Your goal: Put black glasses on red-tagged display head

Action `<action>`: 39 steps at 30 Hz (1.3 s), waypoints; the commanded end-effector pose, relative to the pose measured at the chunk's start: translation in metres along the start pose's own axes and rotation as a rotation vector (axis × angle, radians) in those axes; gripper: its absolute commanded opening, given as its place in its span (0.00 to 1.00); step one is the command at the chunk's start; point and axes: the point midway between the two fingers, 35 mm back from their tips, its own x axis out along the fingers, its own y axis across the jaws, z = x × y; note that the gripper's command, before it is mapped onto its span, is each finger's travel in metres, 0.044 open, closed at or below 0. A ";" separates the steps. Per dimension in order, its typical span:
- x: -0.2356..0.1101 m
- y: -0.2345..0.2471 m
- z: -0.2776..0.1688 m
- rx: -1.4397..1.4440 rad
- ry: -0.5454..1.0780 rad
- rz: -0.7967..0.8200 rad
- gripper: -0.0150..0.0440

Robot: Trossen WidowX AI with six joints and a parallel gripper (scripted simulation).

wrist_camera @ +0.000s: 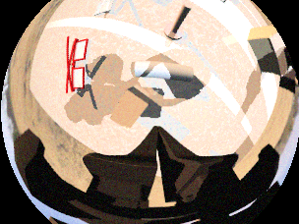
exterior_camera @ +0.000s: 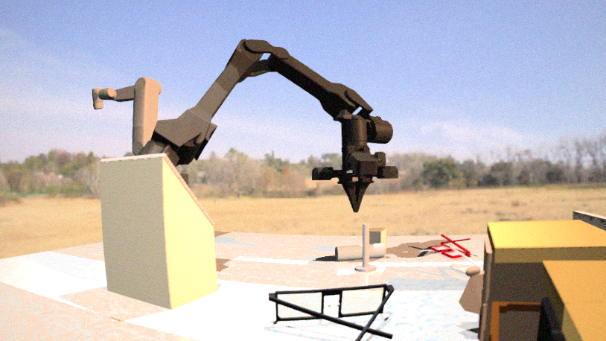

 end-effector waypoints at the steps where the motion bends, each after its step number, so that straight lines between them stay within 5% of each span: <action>1: 0.004 0.001 0.001 0.012 -0.004 0.000 0.25; 39: 0.060 0.001 0.001 0.013 -0.002 0.000 0.25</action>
